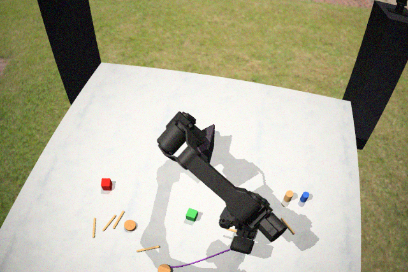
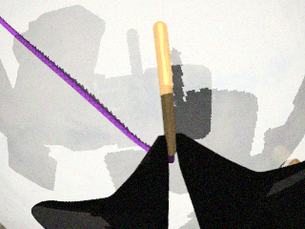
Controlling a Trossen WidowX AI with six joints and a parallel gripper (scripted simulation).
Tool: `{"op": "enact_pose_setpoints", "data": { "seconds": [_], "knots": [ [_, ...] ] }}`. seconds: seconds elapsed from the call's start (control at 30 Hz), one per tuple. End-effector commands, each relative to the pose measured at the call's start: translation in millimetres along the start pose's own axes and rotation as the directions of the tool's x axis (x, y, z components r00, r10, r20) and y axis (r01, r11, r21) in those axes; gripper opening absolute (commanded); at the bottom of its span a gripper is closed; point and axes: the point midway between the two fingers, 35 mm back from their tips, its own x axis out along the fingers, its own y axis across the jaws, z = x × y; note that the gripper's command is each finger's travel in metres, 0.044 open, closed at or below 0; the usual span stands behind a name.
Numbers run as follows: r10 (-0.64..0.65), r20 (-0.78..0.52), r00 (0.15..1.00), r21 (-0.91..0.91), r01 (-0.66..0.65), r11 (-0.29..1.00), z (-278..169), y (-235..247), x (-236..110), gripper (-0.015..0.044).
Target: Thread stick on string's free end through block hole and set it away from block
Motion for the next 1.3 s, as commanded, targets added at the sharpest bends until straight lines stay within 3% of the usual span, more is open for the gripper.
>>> {"op": "enact_pose_setpoints", "data": {
  "seconds": [0.0, 1.27],
  "knots": [
    [0.000, 0.001, 1.000, 0.000, 0.000, 1.000, 2.3, -3.0, 2.7, 0.0000],
    [-0.001, 0.002, 1.000, -0.001, 0.001, 1.000, 35.5, -14.0, 13.7, 0.0000]
  ]
}}
